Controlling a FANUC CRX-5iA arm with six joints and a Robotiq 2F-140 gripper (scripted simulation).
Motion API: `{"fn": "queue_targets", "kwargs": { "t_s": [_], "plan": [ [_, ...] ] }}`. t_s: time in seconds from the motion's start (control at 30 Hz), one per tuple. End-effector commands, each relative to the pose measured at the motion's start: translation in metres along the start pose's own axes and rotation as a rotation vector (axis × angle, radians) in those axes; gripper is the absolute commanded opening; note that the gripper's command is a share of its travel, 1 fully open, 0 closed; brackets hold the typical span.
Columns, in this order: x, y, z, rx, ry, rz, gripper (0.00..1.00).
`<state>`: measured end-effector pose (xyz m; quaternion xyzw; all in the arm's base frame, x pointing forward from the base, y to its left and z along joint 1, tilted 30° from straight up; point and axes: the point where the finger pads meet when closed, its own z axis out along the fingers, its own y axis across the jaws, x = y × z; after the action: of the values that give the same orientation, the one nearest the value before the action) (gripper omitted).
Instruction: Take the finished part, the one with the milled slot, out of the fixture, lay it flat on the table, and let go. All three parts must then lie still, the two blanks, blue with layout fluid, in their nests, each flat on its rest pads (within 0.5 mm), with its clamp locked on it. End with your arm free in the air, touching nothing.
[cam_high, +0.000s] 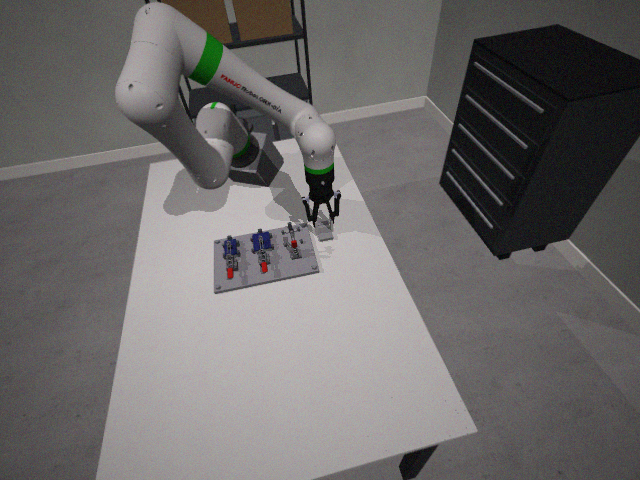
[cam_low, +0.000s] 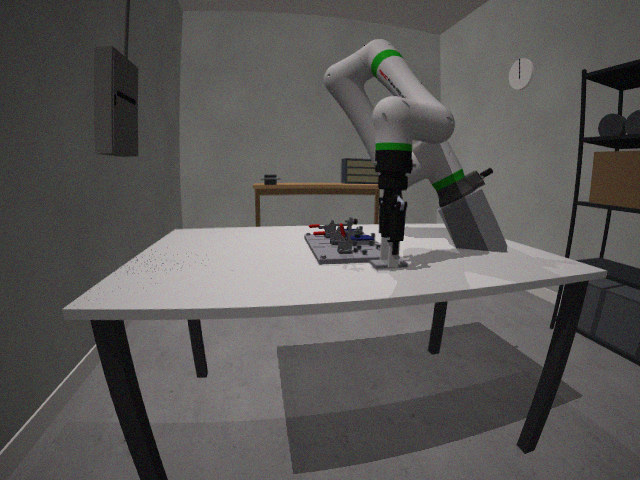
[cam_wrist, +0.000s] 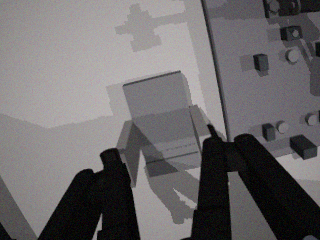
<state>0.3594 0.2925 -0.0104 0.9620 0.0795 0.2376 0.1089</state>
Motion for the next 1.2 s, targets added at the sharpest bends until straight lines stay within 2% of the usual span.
{"fn": "queue_targets", "kwargs": {
  "t_s": [0.0, 1.17],
  "plan": [
    [0.0001, -0.0002, 0.0008, 0.000, 0.000, 0.000, 0.00],
    [0.0000, -0.0002, 0.0051, 0.000, 0.000, 0.000, 0.00]
  ]
}}
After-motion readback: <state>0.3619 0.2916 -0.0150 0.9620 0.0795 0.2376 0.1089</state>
